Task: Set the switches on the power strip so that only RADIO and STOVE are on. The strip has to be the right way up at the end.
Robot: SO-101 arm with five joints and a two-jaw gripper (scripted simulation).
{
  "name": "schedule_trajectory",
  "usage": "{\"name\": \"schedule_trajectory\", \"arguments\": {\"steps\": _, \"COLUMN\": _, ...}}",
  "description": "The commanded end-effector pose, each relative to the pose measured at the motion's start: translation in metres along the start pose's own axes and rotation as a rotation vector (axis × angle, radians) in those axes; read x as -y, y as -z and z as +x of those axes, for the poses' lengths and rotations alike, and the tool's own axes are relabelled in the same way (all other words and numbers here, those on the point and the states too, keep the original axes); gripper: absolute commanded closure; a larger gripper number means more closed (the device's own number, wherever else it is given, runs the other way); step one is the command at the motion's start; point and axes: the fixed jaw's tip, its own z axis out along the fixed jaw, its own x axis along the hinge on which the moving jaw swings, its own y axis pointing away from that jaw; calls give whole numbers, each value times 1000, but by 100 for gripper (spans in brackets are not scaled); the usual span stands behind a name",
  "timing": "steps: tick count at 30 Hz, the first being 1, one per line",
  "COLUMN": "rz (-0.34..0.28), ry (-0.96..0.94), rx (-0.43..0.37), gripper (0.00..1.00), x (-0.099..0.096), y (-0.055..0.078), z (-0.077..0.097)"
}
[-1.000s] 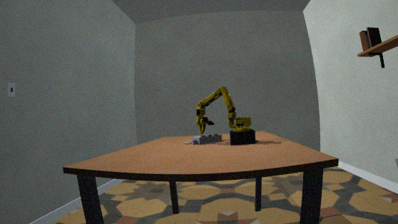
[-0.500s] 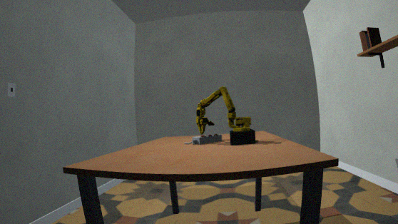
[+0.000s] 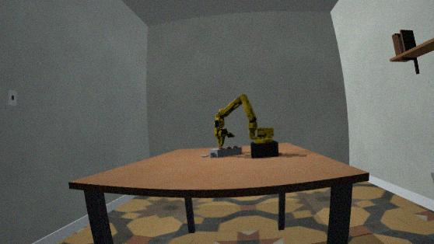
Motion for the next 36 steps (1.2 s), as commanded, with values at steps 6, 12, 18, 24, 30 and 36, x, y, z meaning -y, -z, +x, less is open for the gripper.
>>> {"name": "schedule_trajectory", "arguments": {"steps": 6, "rz": 15, "ry": -3, "rx": 5, "gripper": 100, "x": 3, "y": -4, "z": -3}}
{"name": "schedule_trajectory", "arguments": {"steps": 12, "rz": 15, "ry": -3, "rx": 5, "gripper": 100, "x": 4, "y": -8, "z": -4}}
{"name": "schedule_trajectory", "arguments": {"steps": 18, "rz": 15, "ry": -3, "rx": 5, "gripper": 100, "x": 5, "y": -13, "z": -4}}
{"name": "schedule_trajectory", "arguments": {"steps": 24, "rz": 15, "ry": -3, "rx": 5, "gripper": 100, "x": 5, "y": -14, "z": -4}}
{"name": "schedule_trajectory", "arguments": {"steps": 30, "rz": 15, "ry": -2, "rx": 5, "gripper": 100, "x": 6, "y": -16, "z": -4}}
{"name": "schedule_trajectory", "arguments": {"steps": 36, "rz": 15, "ry": -1, "rx": 5, "gripper": 100, "x": 7, "y": -18, "z": -5}}
